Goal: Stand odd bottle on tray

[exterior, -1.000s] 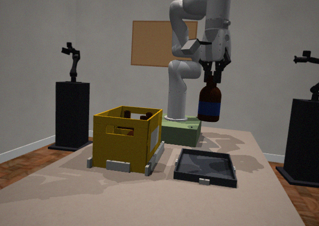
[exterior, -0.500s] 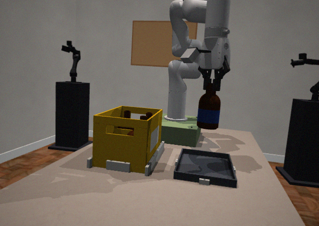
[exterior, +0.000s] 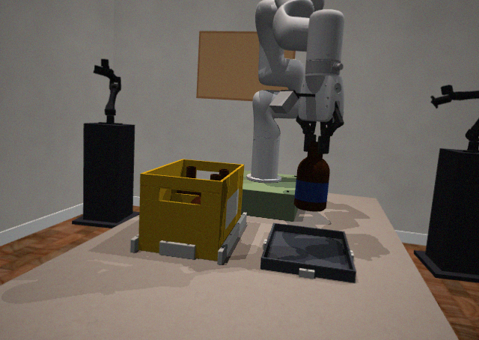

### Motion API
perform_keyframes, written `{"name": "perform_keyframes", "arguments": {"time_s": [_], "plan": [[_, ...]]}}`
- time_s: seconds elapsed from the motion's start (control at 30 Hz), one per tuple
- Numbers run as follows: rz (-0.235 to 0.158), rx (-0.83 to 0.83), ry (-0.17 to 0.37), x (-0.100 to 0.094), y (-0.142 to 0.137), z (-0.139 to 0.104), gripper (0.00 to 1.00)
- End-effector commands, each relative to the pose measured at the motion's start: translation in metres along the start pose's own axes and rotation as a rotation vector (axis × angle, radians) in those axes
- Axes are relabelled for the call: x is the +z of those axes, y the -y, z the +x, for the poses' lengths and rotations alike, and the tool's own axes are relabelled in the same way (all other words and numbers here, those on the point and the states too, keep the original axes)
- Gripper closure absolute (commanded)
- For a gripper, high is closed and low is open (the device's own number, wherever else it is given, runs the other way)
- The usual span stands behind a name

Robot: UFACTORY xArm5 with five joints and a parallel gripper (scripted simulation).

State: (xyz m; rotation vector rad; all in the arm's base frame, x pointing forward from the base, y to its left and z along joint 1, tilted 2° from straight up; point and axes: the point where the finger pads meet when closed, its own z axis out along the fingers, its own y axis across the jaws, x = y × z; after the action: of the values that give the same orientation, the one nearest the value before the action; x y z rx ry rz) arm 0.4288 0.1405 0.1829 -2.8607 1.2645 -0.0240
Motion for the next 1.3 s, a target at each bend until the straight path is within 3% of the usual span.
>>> {"name": "perform_keyframes", "arguments": {"time_s": [0.0,0.77,1.27], "plan": [[0.003,0.0,-0.001,0.011,0.001,0.001,1.0],[0.003,0.0,-0.001,0.065,0.001,0.001,1.0],[0.003,0.0,-0.001,0.081,0.001,0.002,1.0]]}}
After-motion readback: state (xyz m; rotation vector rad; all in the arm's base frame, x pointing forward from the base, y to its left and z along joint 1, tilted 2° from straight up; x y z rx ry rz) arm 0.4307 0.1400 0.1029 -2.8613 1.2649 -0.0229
